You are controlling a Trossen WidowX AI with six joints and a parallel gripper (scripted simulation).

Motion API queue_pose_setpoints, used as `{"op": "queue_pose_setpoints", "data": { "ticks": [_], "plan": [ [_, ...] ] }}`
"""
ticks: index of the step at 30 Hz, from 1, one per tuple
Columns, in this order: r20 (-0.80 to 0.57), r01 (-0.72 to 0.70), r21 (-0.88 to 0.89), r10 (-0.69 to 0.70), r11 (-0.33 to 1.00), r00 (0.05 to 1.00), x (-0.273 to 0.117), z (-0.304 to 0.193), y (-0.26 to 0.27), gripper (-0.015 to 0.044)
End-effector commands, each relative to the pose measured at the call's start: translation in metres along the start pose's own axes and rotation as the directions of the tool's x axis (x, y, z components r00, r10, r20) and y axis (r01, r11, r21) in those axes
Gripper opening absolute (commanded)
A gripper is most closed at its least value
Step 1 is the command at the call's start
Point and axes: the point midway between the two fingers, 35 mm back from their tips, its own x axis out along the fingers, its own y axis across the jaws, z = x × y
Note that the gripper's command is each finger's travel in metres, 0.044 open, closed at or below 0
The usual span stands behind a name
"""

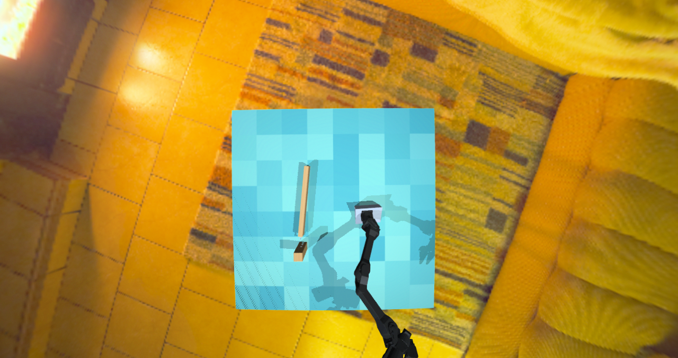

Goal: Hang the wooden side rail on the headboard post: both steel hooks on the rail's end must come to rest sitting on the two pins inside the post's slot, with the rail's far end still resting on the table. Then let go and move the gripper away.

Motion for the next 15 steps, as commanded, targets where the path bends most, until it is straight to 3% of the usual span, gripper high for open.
{"op": "queue_pose_setpoints", "data": {
  "ticks": [1,5,15],
  "plan": [
    [-0.002,0.001,0.001,-0.001,1.000,1.000,0.000,0.000,0.000,0.0426],
    [-0.041,0.018,0.026,-0.017,1.000,0.999,0.004,-0.003,0.003,0.0440],
    [-0.086,0.097,-0.272,-0.124,0.957,0.989,0.044,0.019,0.029,0.0440]
  ]
}}
